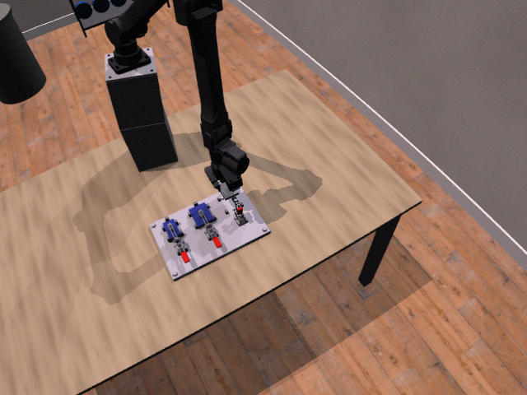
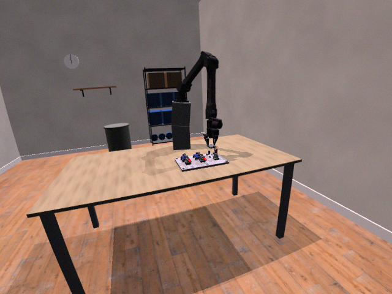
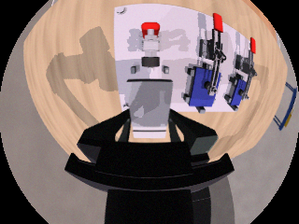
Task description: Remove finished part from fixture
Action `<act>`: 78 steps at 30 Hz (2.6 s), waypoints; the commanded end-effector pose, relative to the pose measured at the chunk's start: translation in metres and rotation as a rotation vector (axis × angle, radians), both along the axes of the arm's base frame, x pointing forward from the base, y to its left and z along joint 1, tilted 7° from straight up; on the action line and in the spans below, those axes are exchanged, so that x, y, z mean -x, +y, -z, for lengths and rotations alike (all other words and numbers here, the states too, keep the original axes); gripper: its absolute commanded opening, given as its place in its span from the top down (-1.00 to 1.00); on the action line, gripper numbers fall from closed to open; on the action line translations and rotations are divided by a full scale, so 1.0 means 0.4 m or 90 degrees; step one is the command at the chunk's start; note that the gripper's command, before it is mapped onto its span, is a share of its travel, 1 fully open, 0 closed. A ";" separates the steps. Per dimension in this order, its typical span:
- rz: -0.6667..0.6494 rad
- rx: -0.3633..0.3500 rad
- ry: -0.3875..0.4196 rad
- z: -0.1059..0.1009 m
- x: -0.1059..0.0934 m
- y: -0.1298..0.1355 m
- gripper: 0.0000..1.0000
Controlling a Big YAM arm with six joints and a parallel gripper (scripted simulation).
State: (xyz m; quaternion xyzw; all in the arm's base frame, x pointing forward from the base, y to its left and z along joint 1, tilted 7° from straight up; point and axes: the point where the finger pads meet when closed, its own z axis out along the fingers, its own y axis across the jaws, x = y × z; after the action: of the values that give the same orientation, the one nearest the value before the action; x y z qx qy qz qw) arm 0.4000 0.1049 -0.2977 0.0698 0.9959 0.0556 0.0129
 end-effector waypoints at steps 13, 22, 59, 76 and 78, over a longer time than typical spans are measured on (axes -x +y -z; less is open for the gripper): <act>0.000 -0.003 -0.011 -0.033 -0.021 -0.009 1.00; 0.002 -0.005 -0.016 -0.037 -0.031 -0.012 1.00; 0.001 -0.005 -0.013 -0.038 -0.026 -0.014 1.00; 0.001 -0.006 -0.014 -0.039 -0.028 0.007 1.00; 0.001 -0.006 -0.014 -0.039 -0.028 0.007 1.00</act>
State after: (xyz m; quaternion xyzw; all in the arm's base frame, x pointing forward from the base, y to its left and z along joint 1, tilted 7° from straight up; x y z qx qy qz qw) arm 0.4028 0.1034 -0.2936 0.0696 0.9959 0.0567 0.0152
